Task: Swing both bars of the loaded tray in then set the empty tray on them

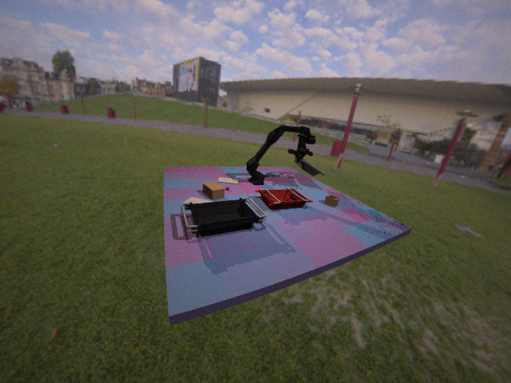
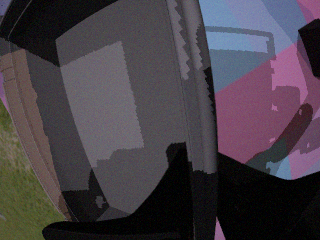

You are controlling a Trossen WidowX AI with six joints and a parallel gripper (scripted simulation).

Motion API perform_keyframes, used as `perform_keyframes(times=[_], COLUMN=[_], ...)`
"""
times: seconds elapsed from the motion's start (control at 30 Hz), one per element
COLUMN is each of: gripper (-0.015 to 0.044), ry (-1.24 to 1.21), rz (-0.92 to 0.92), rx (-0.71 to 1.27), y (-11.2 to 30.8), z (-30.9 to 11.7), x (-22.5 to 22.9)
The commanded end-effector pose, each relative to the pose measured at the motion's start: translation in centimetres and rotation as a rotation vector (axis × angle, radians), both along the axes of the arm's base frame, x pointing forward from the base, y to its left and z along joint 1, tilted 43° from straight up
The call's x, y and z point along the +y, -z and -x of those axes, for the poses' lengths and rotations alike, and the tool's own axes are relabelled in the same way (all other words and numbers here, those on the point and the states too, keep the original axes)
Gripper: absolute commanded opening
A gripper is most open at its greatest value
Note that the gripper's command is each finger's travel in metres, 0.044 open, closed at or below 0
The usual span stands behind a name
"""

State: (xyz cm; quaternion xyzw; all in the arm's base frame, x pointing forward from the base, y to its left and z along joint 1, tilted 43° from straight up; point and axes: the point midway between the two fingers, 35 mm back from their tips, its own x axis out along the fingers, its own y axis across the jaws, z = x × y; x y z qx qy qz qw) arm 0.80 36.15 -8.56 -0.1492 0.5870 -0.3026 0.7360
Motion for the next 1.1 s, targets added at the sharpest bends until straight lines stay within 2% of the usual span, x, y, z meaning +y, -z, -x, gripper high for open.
perform_keyframes(times=[0.0,0.63,1.07], gripper=[0.0000,0.0000,0.0000], ry=[0.001,0.003,0.130], rz=[-0.022,-0.023,-0.084], rx=[-0.001,-0.003,-0.112], y=[-0.3,-0.4,-4.5], z=[0.1,0.0,-6.8], x=[0.6,0.6,0.2])
